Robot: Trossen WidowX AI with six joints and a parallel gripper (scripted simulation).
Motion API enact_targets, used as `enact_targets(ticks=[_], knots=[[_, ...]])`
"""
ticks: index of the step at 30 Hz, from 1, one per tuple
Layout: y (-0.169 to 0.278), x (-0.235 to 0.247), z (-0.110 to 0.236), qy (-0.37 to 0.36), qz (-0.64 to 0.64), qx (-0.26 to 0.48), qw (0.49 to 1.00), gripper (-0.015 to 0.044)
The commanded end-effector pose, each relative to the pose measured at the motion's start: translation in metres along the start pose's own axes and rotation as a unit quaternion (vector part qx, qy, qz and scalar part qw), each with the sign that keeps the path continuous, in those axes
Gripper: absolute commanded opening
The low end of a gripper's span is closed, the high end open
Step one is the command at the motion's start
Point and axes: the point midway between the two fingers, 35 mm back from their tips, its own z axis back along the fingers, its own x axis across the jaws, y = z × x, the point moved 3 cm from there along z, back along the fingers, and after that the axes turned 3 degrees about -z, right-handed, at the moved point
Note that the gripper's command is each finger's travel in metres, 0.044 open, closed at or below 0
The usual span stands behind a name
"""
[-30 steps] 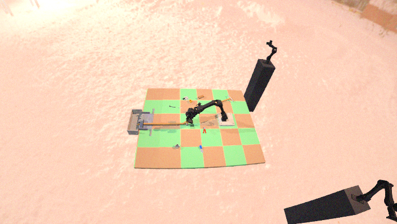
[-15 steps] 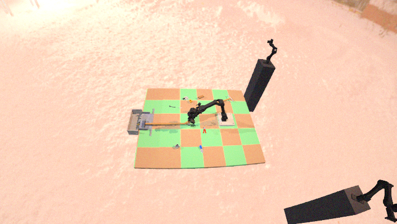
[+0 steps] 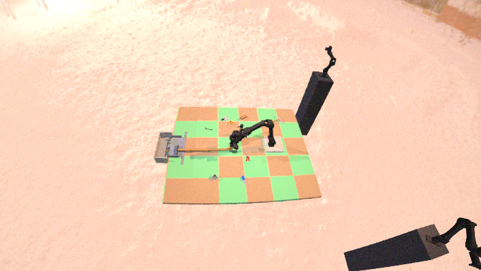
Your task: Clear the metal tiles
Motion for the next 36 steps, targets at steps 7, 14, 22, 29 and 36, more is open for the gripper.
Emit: enact_targets(ticks=[7, 14, 22, 29, 36], knots=[[0.006, 0.001, 0.016, -0.001, -0.001, -0.014, 1.000, 0.0000], [0.015, 0.001, 0.022, -0.001, -0.001, -0.014, 1.000, 0.0000], [0.026, 0.001, 0.029, -0.001, -0.001, -0.014, 1.000, 0.0000], [0.035, 0.000, 0.035, -0.001, -0.001, -0.014, 1.000, 0.0000], [0.045, -0.002, 0.040, -0.002, -0.001, -0.014, 1.000, 0.0000]])
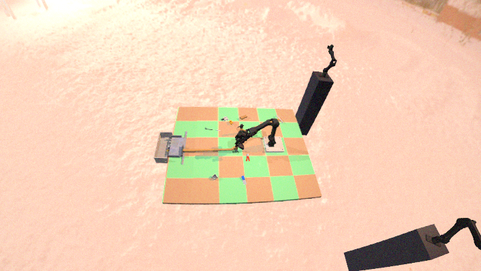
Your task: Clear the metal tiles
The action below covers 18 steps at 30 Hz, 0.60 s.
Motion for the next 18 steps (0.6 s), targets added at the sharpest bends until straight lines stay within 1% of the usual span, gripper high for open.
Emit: enact_targets(ticks=[1, 18], knots=[[0.001, -0.001, 0.008, 0.001, -0.003, -0.012, 1.000, 0.0000], [0.025, -0.005, 0.020, 0.001, -0.003, -0.012, 1.000, 0.0000]])
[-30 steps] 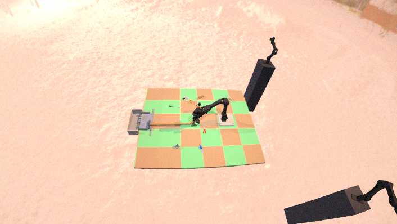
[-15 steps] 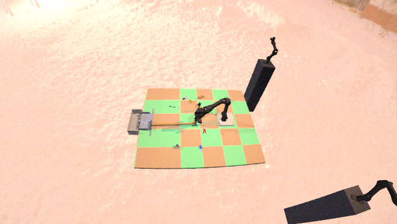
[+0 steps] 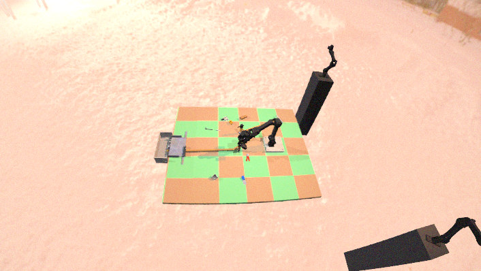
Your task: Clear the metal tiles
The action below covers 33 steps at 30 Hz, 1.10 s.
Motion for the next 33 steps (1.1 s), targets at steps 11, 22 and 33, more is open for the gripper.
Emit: enact_targets(ticks=[11, 22, 33], knots=[[0.016, -0.005, 0.013, 0.001, -0.003, -0.012, 1.000, 0.0000], [0.022, -0.013, 0.015, 0.002, -0.004, -0.011, 1.000, 0.0000], [0.025, -0.026, 0.016, 0.006, -0.007, -0.009, 1.000, 0.0000]])
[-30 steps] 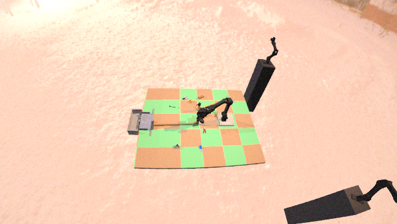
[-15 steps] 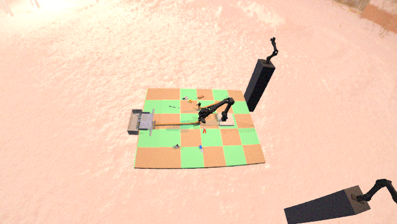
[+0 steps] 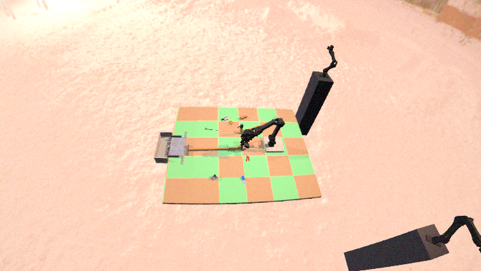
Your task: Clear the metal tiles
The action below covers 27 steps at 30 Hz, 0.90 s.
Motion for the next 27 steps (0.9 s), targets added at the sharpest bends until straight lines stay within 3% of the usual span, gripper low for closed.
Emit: enact_targets(ticks=[1, 27], knots=[[-0.002, -0.007, 0.003, 0.002, -0.005, -0.007, 1.000, 0.0000], [-0.009, -0.026, -0.001, 0.008, -0.009, -0.004, 1.000, 0.0000]])
